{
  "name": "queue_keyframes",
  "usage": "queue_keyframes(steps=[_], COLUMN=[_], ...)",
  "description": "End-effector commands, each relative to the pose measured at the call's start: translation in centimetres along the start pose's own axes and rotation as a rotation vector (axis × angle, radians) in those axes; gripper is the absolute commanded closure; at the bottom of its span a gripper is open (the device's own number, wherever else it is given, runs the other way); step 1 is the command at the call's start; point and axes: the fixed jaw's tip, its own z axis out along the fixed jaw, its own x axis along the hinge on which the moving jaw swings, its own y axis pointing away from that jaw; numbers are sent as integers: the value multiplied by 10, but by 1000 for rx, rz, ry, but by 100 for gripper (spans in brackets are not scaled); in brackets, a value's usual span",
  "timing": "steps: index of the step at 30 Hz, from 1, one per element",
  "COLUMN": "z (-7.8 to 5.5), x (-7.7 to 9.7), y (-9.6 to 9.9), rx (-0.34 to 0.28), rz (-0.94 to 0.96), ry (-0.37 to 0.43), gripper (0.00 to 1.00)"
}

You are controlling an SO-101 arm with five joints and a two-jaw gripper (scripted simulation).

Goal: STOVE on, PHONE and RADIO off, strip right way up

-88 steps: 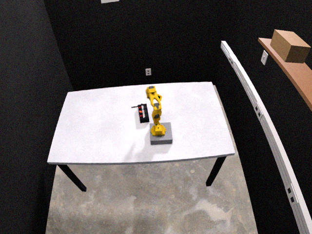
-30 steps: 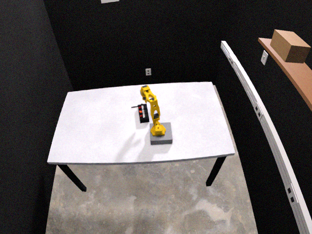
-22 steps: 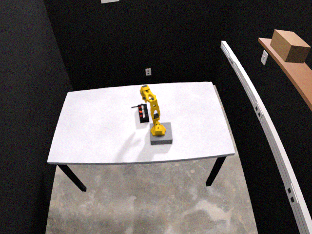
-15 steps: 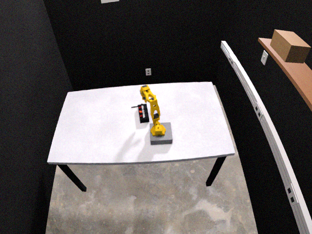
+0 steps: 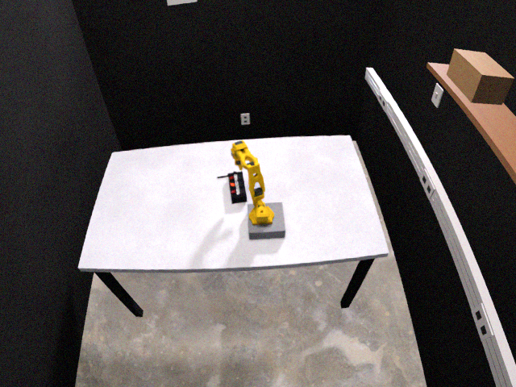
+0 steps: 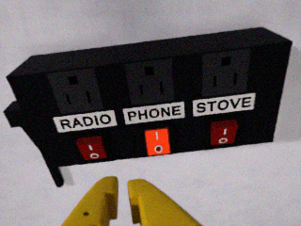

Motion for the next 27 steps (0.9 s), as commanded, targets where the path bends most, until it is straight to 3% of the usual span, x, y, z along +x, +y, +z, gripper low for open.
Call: queue_keyframes(steps=[1,16,27], z=[5,26,28], x=[5,19,21], y=[-1,0,-1], rx=[24,81,88], rz=[-27,-82,-89], ry=[-9,-35,-39], gripper=[100,100,100])
